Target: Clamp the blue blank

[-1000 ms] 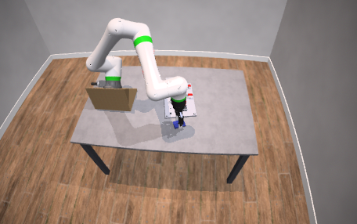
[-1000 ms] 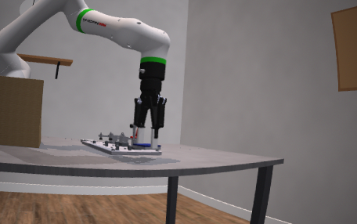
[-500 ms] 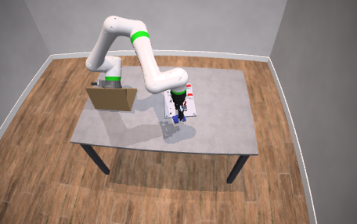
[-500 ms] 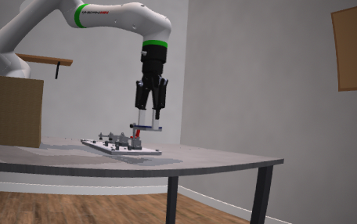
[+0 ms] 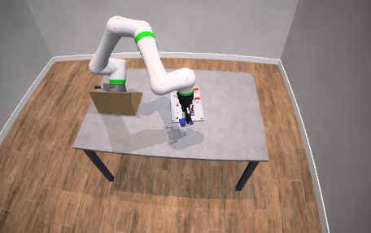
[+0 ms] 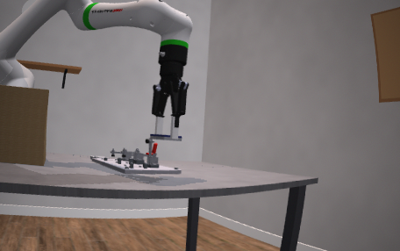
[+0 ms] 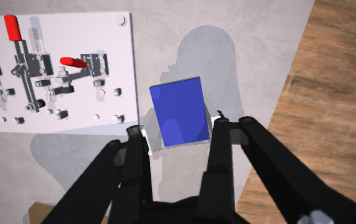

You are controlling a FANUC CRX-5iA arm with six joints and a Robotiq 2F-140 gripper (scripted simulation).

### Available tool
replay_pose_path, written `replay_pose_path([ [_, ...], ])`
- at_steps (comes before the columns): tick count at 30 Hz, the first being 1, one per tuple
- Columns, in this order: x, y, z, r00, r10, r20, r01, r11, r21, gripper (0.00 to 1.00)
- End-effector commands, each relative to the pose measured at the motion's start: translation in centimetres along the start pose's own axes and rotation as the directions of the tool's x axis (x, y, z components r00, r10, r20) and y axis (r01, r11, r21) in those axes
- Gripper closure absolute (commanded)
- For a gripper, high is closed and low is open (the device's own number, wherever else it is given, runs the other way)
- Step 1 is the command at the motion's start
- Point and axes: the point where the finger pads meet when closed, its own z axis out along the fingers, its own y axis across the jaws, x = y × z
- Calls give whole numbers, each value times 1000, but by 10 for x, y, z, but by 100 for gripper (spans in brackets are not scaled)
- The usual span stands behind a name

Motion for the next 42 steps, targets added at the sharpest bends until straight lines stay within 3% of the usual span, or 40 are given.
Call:
replay_pose_path([
  [1, 0, 0, 0, 1000, 0, 0, 0, 1000, 0, 100],
  [12, 0, 0, 0, 1000, 12, 0, -12, 1000, 0, 100],
  [24, 0, 0, 0, 979, 205, 0, -205, 979, 0, 100],
  [42, -6, -1, 5, 978, 209, 0, -209, 978, 0, 100],
])
